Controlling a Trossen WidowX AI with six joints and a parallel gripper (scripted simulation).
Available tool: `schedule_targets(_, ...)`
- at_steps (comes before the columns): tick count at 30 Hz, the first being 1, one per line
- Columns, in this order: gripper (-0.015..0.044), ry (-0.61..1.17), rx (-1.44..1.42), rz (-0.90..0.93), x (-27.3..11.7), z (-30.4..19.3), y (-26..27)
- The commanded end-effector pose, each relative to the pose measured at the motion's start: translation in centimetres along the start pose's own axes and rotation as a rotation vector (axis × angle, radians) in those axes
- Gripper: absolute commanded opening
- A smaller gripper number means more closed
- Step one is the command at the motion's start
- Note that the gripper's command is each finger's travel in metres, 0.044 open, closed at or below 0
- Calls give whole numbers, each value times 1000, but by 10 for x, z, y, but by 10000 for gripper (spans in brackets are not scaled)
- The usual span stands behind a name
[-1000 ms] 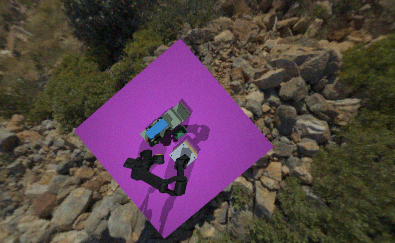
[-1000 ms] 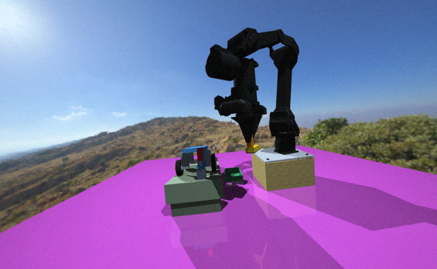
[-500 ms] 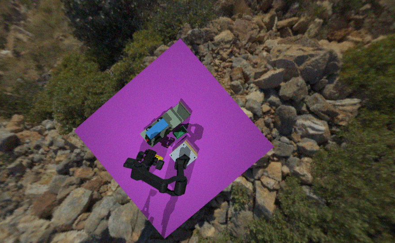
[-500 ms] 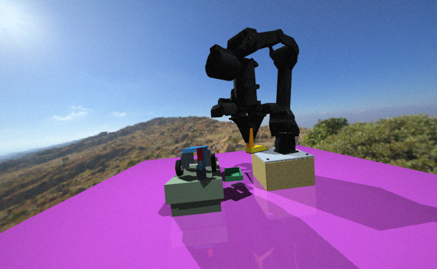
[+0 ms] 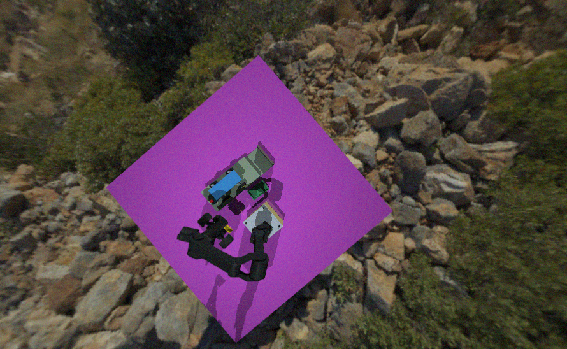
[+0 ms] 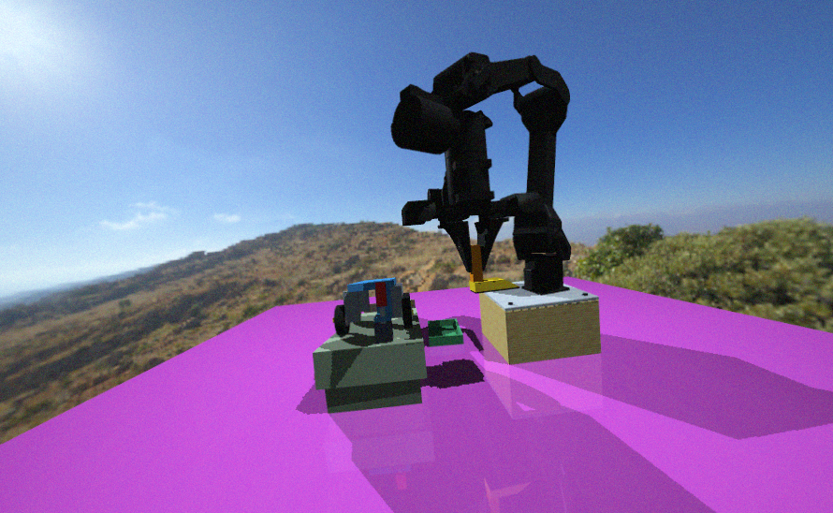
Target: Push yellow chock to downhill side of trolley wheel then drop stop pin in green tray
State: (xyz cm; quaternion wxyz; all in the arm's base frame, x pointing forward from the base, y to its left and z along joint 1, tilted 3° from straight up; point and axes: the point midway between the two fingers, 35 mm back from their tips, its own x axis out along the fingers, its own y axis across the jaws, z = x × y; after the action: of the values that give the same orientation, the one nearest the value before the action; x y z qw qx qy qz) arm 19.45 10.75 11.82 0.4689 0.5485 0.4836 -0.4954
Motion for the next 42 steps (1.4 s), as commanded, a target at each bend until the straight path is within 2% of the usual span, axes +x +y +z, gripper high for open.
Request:
schedule_targets(1, 0, -5, 20, 1, 0, 3, 1)
schedule_targets(42, 0, -19, 81, 4, 5, 135, 26)
